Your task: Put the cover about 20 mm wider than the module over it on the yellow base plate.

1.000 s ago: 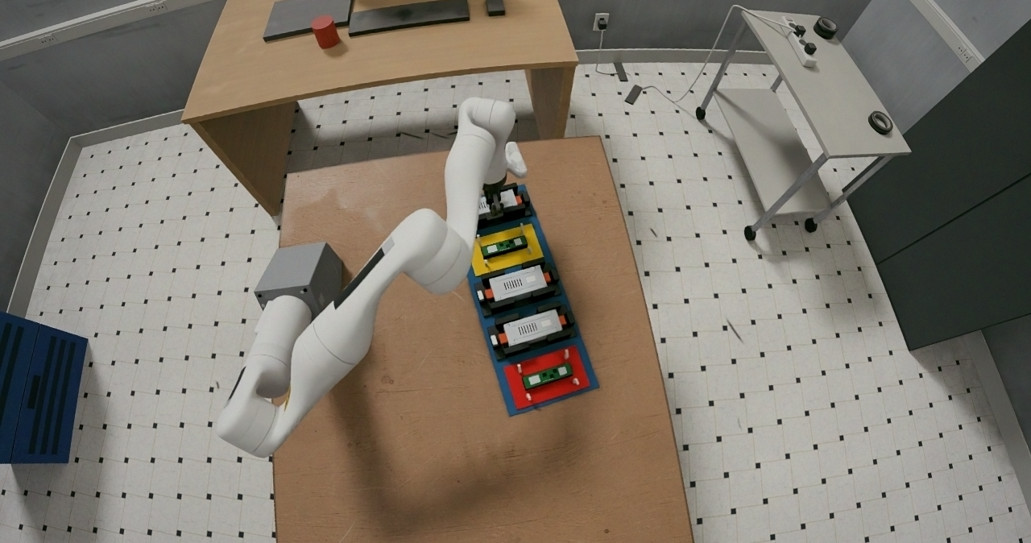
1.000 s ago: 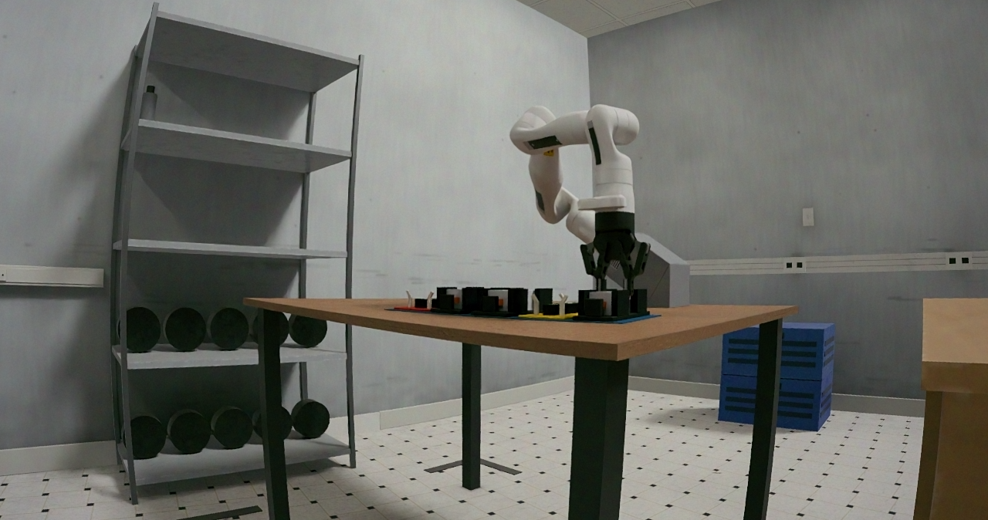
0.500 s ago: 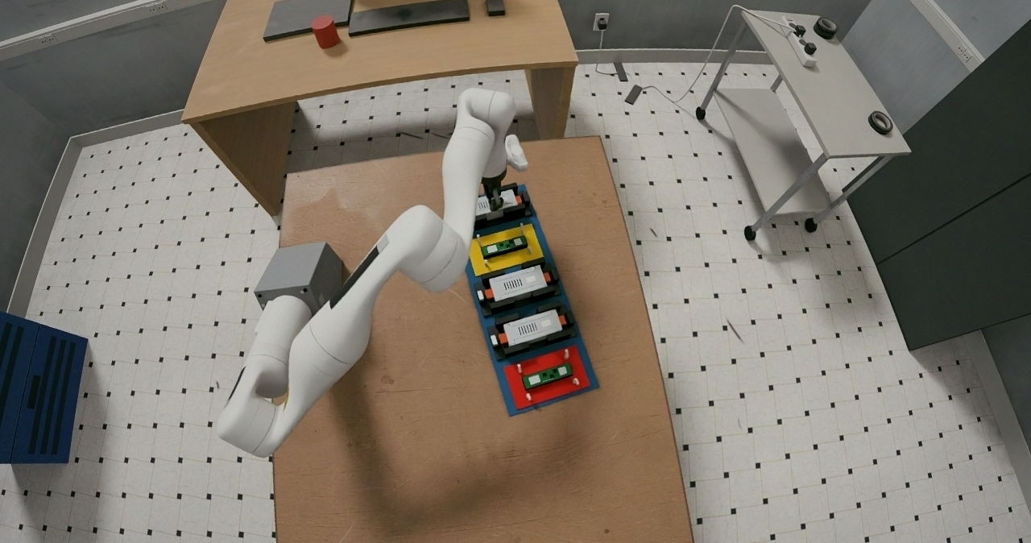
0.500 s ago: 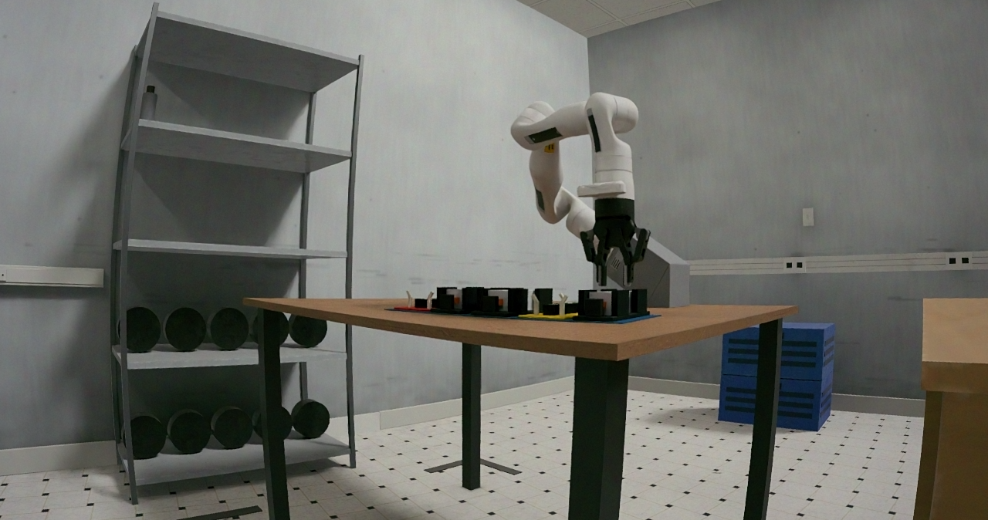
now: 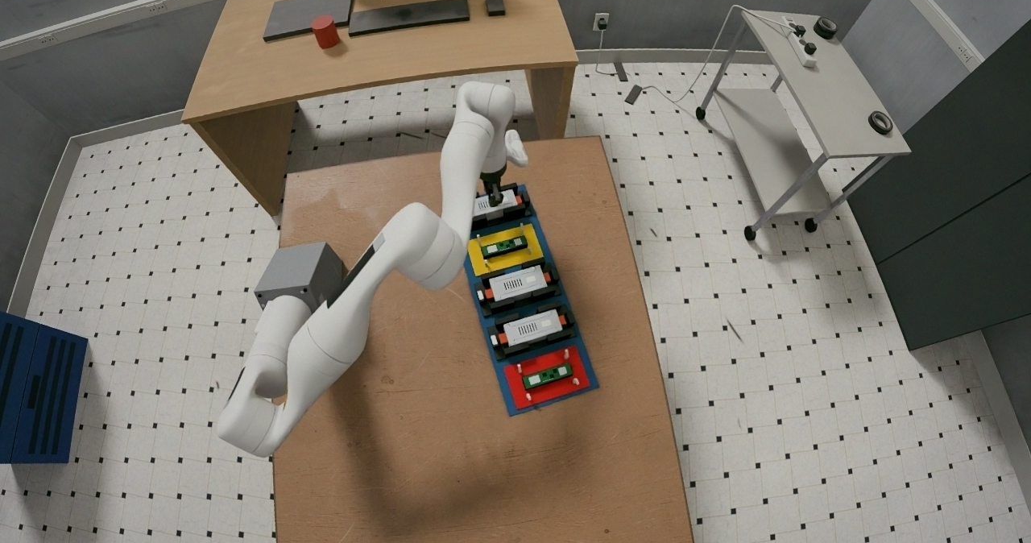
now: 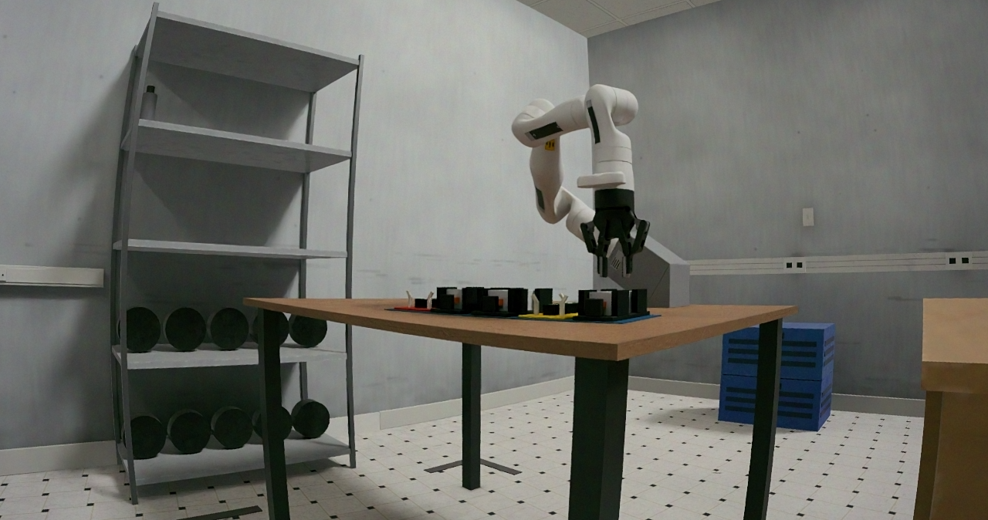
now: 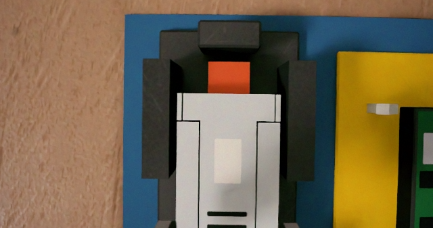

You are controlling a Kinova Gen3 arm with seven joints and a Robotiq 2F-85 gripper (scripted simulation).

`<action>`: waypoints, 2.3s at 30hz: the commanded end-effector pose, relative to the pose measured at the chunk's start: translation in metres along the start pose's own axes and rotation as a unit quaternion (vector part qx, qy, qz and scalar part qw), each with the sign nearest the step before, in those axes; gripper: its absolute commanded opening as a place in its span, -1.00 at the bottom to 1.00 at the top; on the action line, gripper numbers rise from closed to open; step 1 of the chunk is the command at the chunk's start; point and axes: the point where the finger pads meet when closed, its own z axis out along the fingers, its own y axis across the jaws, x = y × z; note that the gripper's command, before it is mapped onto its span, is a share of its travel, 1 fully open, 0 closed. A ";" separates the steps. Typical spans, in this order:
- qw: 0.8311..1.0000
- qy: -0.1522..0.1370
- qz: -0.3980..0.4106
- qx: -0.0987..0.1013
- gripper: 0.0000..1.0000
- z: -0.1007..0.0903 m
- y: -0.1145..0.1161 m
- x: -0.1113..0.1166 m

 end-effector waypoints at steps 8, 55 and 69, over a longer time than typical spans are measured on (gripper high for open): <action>1.000 0.001 0.000 0.001 -0.98 -0.001 0.000 0.001; 1.000 0.001 0.000 0.001 1.00 -0.001 0.000 0.001; 1.000 0.001 0.000 0.001 1.00 -0.001 0.000 0.001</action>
